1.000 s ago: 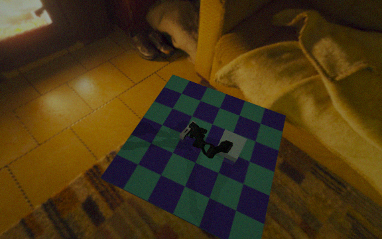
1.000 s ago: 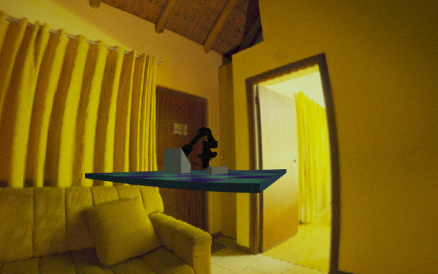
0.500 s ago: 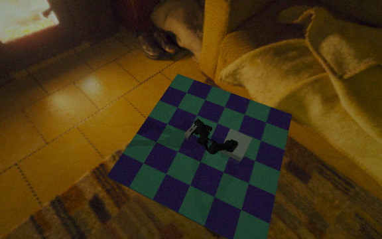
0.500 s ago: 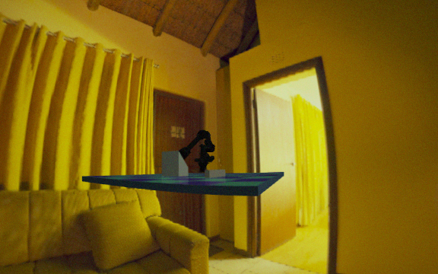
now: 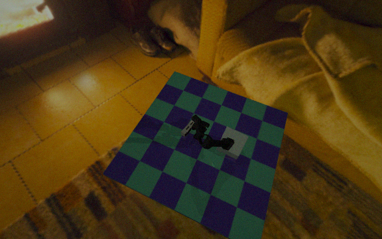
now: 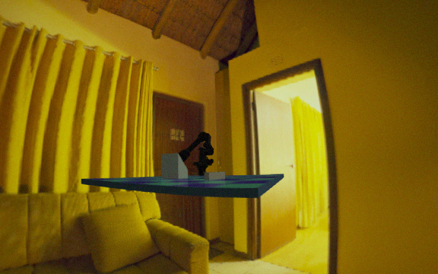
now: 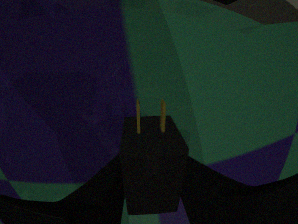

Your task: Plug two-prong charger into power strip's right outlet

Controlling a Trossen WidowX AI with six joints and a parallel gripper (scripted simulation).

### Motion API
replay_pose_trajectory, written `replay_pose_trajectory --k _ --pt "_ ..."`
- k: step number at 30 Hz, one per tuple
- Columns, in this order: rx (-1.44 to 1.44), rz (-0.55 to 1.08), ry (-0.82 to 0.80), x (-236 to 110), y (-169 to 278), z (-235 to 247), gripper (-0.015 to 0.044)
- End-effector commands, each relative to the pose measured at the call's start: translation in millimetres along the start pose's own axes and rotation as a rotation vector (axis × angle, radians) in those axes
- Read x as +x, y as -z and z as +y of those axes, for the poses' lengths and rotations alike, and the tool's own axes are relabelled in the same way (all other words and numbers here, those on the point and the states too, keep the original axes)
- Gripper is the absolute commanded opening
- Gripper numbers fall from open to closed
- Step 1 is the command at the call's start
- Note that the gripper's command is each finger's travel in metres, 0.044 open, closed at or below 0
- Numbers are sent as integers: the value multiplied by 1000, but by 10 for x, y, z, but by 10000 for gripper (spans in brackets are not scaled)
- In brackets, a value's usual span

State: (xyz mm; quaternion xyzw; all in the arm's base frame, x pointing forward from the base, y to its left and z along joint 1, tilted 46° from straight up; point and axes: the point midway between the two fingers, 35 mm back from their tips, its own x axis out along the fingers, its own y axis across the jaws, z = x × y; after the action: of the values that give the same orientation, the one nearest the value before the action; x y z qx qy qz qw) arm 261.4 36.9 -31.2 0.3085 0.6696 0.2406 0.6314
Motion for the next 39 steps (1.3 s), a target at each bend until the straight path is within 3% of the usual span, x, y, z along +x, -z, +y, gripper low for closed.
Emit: replay_pose_trajectory --k 1,39 --pt "19 0 5 27 -32 -76 0" --pt "82 -2 0 118 -332 -359 0"
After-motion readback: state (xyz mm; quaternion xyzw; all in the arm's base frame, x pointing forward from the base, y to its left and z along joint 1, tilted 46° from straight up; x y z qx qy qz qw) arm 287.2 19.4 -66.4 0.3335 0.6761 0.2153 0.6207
